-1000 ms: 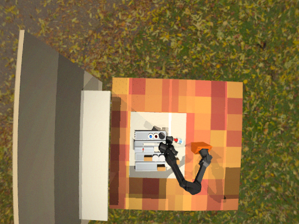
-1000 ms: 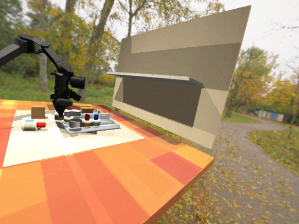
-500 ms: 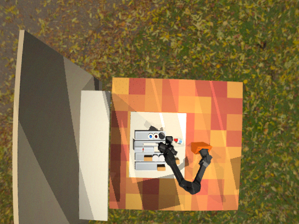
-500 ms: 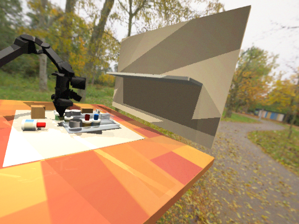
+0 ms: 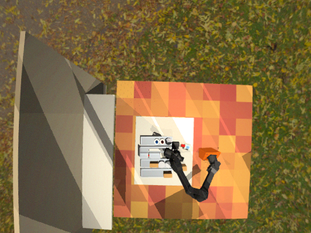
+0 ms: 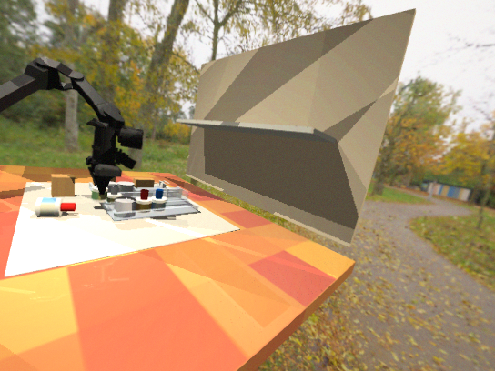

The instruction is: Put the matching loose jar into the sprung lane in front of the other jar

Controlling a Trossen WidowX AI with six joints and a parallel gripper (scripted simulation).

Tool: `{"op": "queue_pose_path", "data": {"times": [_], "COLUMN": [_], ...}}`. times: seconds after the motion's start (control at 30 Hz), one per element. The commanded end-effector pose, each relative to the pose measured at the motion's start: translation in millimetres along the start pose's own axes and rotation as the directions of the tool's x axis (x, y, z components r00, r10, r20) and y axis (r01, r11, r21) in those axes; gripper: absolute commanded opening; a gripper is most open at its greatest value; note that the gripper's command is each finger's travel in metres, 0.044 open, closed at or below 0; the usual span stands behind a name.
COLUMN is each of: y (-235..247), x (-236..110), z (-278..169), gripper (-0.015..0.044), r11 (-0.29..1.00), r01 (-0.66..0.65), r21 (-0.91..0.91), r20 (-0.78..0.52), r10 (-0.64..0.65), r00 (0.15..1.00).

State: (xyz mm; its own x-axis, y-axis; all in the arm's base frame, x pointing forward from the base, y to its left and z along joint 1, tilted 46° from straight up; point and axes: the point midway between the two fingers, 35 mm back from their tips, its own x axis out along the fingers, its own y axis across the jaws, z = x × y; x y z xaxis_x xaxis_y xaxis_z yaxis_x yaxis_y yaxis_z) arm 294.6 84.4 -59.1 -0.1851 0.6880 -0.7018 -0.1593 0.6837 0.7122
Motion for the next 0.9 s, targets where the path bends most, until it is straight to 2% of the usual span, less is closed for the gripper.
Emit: {"op": "queue_pose_path", "data": {"times": [0.0, 0.87], "y": [0.3, 0.4], "x": [-2.3, -2.9], "z": [9.6, 19.9], "gripper": [0.0, 0.0], "r11": [1.0, 1.0], "r01": [0.002, 0.002], "r21": [-0.013, -0.013], "r20": [0.02, 0.02], "r10": [-0.002, -0.002], "r00": [1.0, 1.0]}}
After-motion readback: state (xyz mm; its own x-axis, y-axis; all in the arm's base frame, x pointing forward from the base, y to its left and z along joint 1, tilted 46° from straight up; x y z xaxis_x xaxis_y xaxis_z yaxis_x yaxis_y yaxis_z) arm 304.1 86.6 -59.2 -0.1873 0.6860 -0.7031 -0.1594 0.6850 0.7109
